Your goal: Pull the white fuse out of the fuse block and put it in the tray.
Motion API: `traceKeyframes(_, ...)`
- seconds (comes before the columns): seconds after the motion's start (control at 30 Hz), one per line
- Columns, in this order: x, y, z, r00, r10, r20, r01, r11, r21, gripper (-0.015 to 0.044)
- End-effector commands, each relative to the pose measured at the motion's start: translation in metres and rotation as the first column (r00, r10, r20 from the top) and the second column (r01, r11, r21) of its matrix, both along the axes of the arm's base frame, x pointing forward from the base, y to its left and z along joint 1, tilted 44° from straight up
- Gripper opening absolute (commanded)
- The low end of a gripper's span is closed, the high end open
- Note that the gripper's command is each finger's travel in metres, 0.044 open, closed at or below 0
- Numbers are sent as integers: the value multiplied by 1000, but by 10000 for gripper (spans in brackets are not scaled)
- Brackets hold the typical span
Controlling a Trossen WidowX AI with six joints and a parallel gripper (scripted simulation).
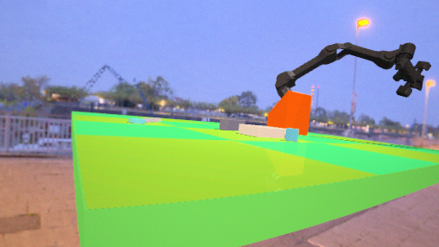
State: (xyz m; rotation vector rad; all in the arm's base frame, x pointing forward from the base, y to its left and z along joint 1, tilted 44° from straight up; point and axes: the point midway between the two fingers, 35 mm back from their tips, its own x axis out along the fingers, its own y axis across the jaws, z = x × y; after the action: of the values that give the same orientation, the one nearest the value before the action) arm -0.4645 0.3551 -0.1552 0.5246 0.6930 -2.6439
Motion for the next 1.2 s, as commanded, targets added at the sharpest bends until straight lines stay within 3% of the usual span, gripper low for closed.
traceKeyframes(0.0,1,1,0,1000,-4,2,4,1000,-2,26)
traceKeyframes(0.07,9,10,-1,999,-40,20,40,999,-16,74)
traceKeyframes(0.3,92,81,-7,926,-329,184,353,928,-117,74)
traceKeyframes(0.43,150,117,-8,804,-508,308,575,795,-191,74)
traceKeyframes(0.6,238,152,-8,560,-680,474,825,508,-247,74)
traceKeyframes(0.8,346,169,-7,218,-737,639,968,78,-240,74)
traceKeyframes(0.97,437,164,-4,-68,-665,744,937,-299,-182,74)
traceKeyframes(1.17,542,133,2,-357,-447,821,715,-696,-68,74)
